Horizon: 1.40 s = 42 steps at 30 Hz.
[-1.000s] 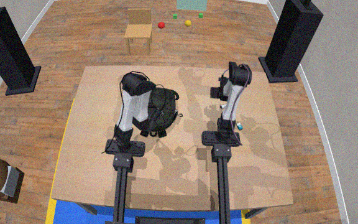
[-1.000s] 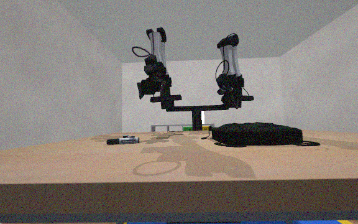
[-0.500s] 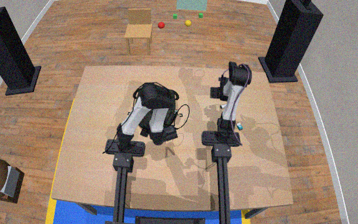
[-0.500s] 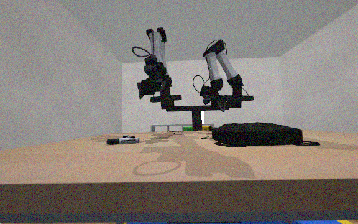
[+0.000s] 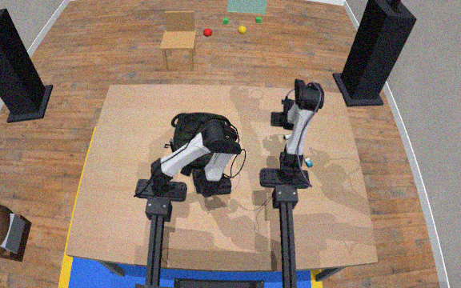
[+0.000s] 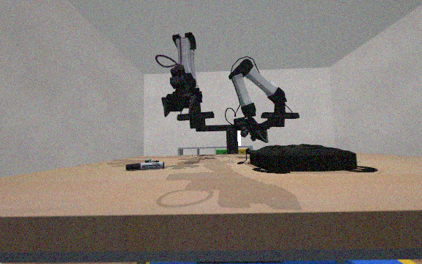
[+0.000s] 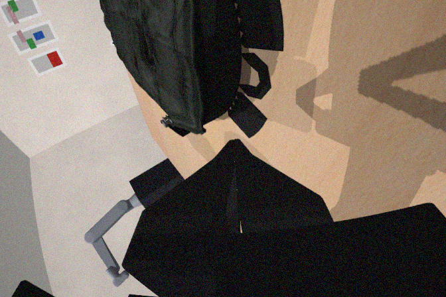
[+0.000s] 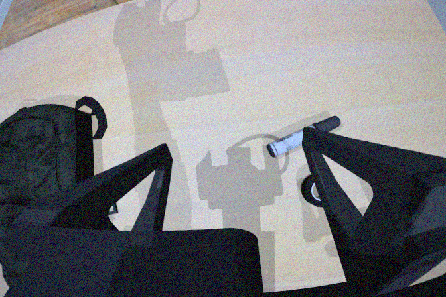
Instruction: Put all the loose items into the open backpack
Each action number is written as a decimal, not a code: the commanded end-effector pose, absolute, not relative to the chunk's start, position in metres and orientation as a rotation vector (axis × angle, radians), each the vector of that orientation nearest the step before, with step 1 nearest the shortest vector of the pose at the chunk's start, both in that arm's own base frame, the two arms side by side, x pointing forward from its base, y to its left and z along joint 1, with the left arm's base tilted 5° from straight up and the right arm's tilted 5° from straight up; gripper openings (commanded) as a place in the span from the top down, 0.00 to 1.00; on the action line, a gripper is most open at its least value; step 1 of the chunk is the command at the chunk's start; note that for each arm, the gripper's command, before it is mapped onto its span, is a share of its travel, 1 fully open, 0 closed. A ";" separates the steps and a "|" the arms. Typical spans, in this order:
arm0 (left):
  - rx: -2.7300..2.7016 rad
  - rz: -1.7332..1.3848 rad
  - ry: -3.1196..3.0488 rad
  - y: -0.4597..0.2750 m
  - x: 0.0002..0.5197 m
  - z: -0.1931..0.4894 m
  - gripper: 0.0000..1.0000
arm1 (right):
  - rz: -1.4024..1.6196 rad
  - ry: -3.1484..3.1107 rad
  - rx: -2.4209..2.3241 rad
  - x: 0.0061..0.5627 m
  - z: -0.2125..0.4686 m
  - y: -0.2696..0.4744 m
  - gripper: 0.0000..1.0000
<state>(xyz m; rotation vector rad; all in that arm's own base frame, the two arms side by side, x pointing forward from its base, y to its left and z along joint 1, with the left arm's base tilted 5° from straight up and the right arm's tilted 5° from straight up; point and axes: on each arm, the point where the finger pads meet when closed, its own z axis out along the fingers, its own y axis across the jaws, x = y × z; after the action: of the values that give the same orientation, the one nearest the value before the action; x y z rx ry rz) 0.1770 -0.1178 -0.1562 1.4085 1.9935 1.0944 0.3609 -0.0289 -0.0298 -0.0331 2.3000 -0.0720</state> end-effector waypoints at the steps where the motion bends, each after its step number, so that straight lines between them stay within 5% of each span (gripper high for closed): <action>1: 1.320 1.031 1.999 -0.134 0.185 -0.152 1.00 | -0.072 2.278 -0.036 0.366 -0.023 -0.029 0.10; 42: 1.367 1.057 2.003 -0.113 0.223 -0.172 1.00 | -0.072 2.278 -0.036 0.366 -0.023 -0.029 0.10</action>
<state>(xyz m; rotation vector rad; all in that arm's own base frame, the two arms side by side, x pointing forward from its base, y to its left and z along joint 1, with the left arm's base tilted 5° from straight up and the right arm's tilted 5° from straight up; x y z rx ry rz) 0.2230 -0.1133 -0.1719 1.3681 1.9983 1.0752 0.3609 -0.0289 -0.0298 -0.0331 2.3000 -0.0720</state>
